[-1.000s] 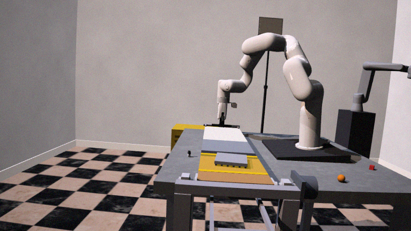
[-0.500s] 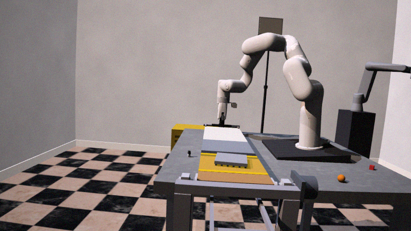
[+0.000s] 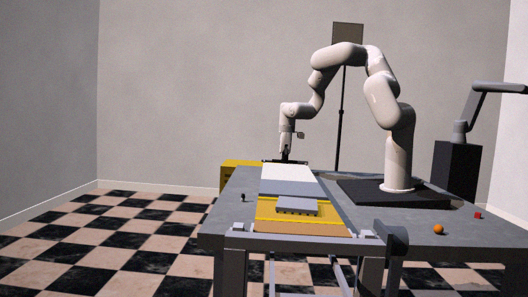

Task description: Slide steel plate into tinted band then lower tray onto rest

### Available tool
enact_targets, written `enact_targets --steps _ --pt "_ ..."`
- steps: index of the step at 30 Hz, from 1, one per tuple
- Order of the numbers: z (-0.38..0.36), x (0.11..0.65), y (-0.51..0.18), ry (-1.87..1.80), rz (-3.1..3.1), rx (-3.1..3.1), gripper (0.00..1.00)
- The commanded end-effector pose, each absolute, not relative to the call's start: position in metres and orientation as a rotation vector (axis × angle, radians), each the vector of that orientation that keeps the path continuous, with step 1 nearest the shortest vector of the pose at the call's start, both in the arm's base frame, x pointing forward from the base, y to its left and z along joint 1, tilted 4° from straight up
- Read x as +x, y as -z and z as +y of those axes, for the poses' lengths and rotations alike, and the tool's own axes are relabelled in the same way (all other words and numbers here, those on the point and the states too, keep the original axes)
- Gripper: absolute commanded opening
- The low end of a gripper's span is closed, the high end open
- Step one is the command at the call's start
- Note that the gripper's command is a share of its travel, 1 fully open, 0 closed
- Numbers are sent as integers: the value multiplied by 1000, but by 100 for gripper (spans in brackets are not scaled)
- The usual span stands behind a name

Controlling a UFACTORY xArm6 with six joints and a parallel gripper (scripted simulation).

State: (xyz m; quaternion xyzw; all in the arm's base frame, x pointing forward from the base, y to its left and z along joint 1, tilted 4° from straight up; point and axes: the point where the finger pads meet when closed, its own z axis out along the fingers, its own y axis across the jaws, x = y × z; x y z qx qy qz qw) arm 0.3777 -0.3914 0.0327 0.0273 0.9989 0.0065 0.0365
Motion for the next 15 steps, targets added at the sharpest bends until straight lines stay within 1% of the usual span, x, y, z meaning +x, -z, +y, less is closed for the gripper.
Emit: enact_targets --steps 1,9,15 --pt "-393 379 -35 -15 3064 84 41" --pt "-393 378 -38 -15 3064 84 41" --pt "-393 377 -54 -15 3064 84 41"
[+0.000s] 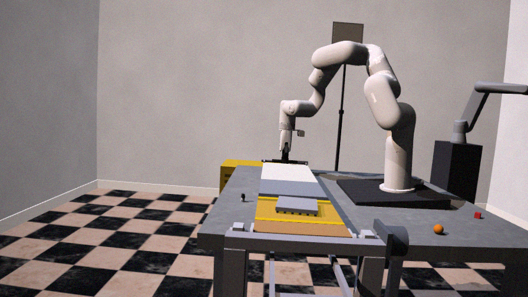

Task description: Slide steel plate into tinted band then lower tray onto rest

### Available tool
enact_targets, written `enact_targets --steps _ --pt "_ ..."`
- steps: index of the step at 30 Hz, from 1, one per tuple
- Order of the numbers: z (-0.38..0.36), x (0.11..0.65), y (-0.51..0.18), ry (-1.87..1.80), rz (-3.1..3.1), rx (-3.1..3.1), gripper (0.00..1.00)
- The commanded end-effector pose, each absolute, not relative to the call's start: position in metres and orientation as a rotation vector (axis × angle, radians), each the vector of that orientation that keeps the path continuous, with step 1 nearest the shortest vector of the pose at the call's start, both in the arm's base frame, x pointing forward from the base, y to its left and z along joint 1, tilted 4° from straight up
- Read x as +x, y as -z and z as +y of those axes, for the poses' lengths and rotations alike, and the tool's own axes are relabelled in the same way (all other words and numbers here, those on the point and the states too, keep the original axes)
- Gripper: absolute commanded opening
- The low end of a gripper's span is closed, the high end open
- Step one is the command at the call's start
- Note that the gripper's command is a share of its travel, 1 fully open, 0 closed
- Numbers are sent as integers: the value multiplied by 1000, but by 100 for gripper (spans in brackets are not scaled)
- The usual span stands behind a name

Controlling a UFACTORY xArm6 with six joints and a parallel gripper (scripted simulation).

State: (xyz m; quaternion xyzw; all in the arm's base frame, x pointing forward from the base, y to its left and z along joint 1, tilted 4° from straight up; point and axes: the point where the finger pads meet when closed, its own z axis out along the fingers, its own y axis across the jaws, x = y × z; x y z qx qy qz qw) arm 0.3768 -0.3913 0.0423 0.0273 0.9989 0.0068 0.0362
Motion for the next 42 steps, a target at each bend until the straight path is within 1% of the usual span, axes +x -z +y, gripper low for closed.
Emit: enact_targets --steps 1,22,36,37,42 --pt "-393 377 -57 -15 3064 84 41" --pt "-393 371 -141 -15 3064 84 41" --pt "-394 370 -154 -15 3064 84 41" --pt "-394 370 -154 -15 3064 84 100" --pt "-394 370 -154 -15 3064 84 100"
